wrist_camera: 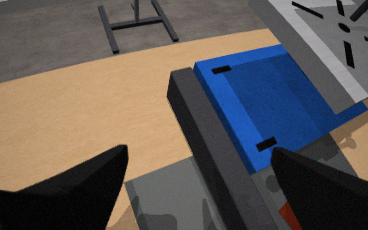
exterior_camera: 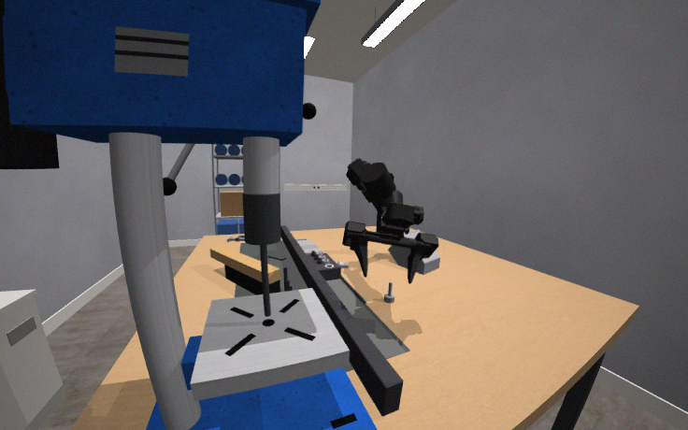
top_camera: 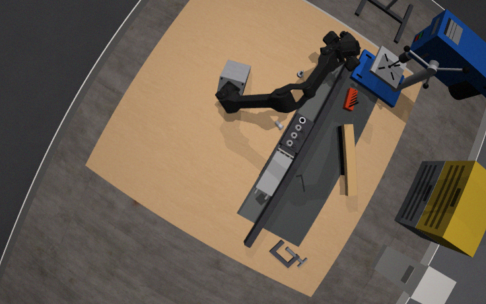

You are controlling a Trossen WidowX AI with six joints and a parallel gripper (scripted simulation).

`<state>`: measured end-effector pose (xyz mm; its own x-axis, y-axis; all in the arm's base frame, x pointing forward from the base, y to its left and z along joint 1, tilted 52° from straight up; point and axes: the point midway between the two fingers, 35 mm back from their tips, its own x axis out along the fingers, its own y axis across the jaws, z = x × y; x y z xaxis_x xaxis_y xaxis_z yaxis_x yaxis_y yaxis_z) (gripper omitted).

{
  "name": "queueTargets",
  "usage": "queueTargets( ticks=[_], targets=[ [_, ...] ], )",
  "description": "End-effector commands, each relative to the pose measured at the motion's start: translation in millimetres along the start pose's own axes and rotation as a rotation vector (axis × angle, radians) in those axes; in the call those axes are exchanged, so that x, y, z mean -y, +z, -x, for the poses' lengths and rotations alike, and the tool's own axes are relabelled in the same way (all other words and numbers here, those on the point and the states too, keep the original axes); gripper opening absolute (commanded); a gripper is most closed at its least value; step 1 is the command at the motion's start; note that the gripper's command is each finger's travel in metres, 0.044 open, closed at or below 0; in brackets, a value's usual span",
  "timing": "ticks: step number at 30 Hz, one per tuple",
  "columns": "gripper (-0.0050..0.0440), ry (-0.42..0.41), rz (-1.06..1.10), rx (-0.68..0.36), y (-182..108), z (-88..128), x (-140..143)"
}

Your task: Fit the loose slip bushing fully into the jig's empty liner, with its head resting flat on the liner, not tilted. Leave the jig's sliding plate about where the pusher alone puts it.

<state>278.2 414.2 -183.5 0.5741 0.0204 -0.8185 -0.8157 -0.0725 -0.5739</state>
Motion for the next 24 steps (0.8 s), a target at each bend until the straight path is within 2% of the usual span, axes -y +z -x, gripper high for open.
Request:
queueTargets(
  ticks=[1,17,18,21,24],
  targets=[
    [0.04,-0.015,-0.014,0.023,9,8,10],
    [0.04,-0.015,-0.014,0.023,9,8,10],
    [0.0424,-0.015,-0.014,0.023,9,8,10],
    [0.0352,-0.013,-0.061,-0.006,-2,13,17],
    [0.028,-0.007,-0.184,-0.074,-25,27,32]
  ],
)
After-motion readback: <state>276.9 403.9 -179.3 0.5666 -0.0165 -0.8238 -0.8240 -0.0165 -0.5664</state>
